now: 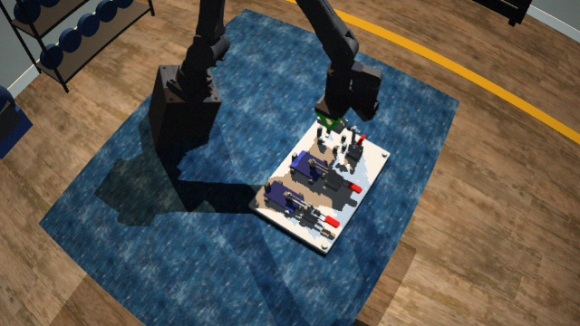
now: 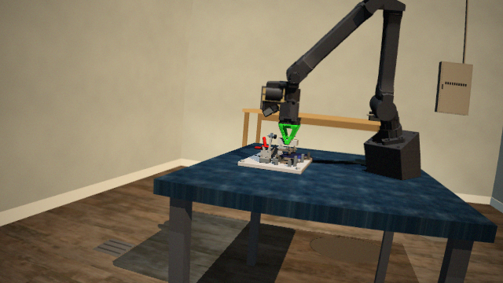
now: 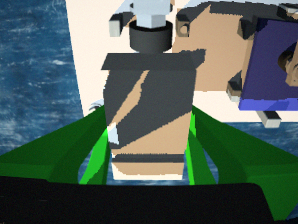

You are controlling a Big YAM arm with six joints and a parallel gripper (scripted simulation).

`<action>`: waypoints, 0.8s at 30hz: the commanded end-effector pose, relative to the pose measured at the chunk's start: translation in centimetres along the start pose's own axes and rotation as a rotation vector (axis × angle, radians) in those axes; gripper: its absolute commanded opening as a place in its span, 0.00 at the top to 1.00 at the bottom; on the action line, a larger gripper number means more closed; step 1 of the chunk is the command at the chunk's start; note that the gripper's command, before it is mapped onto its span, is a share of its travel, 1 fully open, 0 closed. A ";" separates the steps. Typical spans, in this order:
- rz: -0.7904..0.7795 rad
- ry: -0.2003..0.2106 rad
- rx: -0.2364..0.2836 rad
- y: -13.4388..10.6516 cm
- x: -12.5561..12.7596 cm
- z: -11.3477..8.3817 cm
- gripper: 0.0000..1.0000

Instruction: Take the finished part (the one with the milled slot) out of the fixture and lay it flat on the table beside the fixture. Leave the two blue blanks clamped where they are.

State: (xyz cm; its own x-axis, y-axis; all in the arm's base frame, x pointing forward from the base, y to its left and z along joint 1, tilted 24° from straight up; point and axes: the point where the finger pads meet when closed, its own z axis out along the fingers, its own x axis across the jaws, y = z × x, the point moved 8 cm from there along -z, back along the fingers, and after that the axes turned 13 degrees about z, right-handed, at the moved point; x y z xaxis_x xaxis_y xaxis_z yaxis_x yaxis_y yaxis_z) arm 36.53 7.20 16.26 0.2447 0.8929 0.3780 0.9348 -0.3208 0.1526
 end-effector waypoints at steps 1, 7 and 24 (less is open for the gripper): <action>-0.027 0.037 -0.071 2.1 1.6 -2.5 1.00; -0.023 0.038 -0.063 1.7 2.4 -2.3 1.00; -0.021 0.037 -0.058 1.1 4.1 -2.4 1.00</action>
State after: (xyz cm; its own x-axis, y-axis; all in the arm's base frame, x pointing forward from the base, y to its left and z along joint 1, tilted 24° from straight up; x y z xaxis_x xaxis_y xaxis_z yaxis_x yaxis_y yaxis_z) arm 36.20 8.84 16.28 0.2345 0.8975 0.3734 0.9406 -0.3065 0.1459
